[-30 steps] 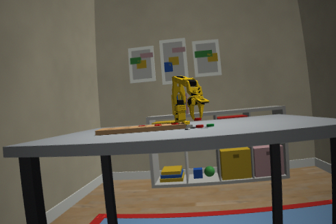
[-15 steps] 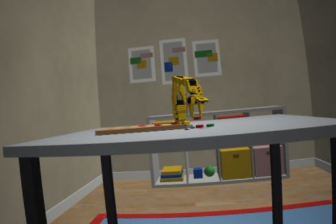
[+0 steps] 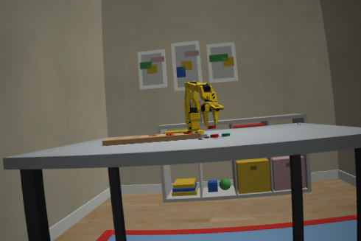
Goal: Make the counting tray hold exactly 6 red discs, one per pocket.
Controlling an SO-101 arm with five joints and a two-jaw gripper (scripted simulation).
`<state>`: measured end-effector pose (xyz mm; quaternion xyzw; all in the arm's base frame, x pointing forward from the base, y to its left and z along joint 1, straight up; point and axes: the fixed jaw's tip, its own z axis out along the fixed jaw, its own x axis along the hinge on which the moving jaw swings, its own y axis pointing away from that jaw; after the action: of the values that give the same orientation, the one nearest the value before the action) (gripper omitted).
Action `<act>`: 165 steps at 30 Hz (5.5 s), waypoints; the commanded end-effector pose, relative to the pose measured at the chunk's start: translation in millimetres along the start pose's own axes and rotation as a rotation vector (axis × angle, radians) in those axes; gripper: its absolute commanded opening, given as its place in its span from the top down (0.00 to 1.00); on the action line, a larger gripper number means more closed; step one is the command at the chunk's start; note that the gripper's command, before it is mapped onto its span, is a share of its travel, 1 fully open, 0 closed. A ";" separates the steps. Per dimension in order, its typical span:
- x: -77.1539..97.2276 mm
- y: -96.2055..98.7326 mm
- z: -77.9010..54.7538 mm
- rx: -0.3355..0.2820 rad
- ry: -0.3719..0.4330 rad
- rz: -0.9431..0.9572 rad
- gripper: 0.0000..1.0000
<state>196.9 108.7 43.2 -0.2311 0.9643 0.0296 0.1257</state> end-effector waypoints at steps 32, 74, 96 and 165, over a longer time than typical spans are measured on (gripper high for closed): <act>-19.3 -32.6 -12.3 0.039 -0.079 0.132 1.00; -5.8 -138.2 -17.6 0.162 -0.077 0.532 1.00; 23.6 -195.8 -25.1 0.233 -0.075 0.763 1.00; 62.6 -242.6 -35.7 0.301 -0.078 0.971 1.00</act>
<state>236.2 -132.7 42.2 0.2646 0.9558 -0.0346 0.1231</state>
